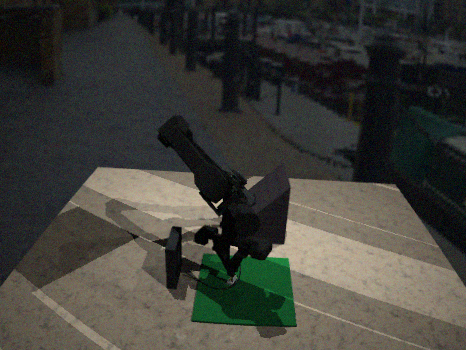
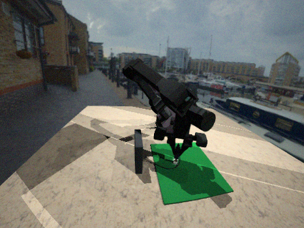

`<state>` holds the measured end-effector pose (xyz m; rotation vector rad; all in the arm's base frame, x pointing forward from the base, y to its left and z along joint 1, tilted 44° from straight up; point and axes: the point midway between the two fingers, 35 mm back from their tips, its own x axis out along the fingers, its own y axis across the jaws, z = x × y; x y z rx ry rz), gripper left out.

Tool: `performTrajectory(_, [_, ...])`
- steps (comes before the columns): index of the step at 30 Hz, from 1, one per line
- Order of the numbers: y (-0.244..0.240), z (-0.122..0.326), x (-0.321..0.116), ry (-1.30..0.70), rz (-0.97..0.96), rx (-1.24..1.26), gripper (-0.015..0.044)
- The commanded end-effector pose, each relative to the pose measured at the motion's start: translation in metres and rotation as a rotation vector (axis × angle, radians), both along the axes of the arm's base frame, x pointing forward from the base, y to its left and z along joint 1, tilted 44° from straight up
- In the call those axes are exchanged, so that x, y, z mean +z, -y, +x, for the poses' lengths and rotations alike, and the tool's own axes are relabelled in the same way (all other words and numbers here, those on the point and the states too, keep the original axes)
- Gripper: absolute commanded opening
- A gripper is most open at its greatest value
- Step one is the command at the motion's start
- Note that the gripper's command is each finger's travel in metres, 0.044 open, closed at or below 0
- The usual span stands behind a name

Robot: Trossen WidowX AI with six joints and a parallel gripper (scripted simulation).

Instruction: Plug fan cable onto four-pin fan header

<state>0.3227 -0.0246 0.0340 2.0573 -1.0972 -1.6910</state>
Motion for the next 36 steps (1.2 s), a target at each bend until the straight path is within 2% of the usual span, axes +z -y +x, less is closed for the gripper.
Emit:
performTrajectory(1, [0.0017, 0.001, -0.0002, 0.006, -0.006, -0.003, 0.0])
performTrajectory(36, [0.0053, -0.0017, -0.0037, -0.002, -0.006, 0.004, 0.0])
